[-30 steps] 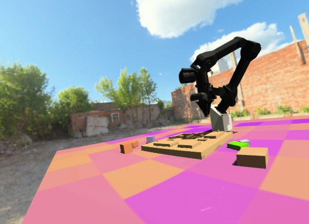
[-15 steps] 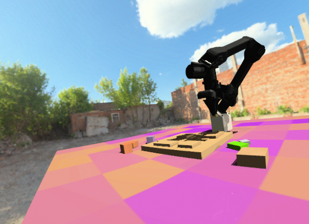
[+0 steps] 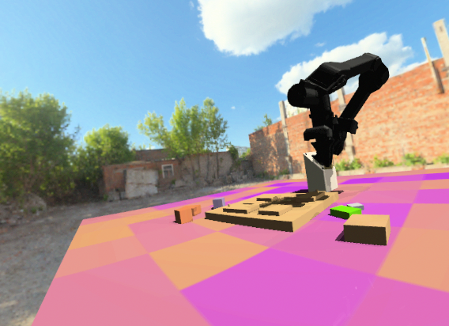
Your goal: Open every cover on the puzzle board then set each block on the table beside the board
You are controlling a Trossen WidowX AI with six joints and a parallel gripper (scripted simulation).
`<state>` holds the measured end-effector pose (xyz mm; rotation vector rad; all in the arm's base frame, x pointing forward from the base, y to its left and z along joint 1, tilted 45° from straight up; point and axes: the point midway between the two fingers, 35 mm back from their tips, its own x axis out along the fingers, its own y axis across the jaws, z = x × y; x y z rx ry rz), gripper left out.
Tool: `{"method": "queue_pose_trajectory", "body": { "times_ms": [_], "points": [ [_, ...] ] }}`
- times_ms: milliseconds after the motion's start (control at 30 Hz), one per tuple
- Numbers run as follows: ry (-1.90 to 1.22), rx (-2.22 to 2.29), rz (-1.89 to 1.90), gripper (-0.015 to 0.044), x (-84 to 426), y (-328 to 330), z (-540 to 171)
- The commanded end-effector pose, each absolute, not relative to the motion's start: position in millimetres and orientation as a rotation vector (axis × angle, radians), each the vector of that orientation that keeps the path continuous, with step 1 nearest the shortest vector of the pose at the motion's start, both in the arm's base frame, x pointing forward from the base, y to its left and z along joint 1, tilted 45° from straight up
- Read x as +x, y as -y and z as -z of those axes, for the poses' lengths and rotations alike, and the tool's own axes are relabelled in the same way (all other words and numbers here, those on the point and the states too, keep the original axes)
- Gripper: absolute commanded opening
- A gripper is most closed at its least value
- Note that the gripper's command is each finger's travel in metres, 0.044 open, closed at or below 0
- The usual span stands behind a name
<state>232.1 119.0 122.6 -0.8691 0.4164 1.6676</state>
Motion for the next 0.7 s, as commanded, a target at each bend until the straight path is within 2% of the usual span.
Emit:
{"method": "queue_pose_trajectory", "body": {
  "times_ms": [0, 400, 667],
  "points": [
    [-0.404, -0.861, -1.666, 0.008, 230, -130, -135],
    [-0.381, -0.838, -1.677, 0.008, 217, -158, -166],
    [-0.383, -0.84, -1.678, 0.008, 218, -164, -161]
  ]
}}
